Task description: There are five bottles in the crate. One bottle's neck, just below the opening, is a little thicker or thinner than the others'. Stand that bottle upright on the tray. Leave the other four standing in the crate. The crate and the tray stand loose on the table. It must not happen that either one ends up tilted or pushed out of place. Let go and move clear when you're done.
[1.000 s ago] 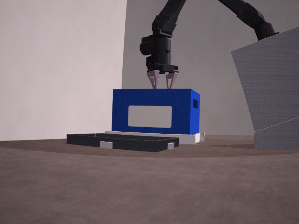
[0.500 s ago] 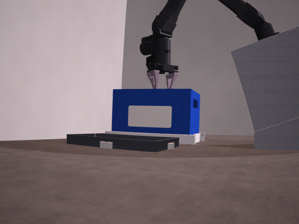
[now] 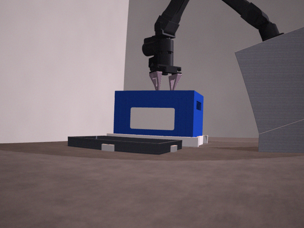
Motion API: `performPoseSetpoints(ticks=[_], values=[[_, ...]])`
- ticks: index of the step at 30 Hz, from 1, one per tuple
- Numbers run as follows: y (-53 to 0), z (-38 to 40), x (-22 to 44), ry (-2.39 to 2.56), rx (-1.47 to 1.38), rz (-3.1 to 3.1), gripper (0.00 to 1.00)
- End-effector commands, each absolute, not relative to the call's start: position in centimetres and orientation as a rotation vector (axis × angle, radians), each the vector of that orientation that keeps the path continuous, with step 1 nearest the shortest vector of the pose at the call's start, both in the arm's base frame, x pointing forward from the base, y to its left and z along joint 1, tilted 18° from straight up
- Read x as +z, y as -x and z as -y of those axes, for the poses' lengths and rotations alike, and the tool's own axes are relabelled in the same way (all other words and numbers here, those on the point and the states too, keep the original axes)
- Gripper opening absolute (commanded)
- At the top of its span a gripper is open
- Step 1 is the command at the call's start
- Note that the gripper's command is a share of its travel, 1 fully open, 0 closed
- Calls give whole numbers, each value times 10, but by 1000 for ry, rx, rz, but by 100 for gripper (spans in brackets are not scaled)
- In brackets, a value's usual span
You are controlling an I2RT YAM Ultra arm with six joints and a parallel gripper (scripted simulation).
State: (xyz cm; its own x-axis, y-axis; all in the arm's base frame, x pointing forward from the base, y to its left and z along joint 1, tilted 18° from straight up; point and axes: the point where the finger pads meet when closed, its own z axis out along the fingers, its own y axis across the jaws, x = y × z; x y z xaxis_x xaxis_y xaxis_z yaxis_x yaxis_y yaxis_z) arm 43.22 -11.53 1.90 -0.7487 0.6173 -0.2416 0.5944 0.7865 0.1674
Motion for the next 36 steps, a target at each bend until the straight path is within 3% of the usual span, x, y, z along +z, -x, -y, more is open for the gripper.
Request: performPoseSetpoints(ticks=[1,36], values=[[-443,121,37,-920,109,-2648,61],[-448,117,7,-921,109,-2669,61]])
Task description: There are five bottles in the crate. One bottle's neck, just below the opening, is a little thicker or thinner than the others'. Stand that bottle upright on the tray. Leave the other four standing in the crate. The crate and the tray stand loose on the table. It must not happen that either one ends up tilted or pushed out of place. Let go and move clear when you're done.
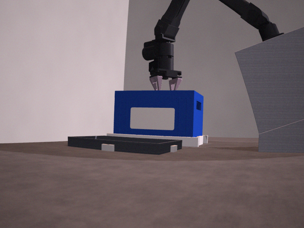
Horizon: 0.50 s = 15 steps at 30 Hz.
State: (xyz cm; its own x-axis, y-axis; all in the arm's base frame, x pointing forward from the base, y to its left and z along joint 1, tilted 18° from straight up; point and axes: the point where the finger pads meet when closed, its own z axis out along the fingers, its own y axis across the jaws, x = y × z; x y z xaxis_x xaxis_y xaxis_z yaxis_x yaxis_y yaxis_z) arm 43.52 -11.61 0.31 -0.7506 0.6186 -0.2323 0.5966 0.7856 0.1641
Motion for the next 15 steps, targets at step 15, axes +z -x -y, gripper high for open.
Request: performPoseSetpoints(ticks=[15], values=[[-451,118,1,-919,108,-2655,61]])
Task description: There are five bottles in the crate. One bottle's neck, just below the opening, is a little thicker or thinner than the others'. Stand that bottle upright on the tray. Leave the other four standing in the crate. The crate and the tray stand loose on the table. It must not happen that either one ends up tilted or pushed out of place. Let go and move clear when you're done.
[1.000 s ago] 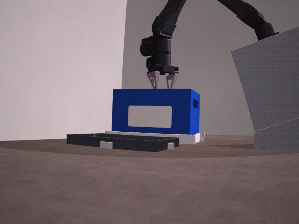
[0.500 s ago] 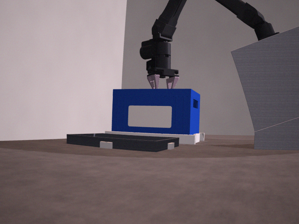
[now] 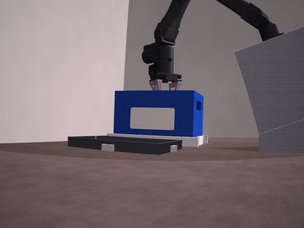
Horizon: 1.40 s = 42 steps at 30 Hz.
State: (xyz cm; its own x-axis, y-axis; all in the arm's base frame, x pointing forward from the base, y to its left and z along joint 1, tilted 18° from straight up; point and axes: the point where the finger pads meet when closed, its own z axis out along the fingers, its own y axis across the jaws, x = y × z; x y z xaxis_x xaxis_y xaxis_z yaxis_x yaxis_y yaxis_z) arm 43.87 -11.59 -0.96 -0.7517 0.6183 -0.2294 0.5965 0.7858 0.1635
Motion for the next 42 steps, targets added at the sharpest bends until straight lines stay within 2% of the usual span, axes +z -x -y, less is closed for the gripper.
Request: performPoseSetpoints(ticks=[1,42], values=[[-450,118,-5,-923,107,-2667,61],[-455,117,-1,-911,109,-2649,61]])
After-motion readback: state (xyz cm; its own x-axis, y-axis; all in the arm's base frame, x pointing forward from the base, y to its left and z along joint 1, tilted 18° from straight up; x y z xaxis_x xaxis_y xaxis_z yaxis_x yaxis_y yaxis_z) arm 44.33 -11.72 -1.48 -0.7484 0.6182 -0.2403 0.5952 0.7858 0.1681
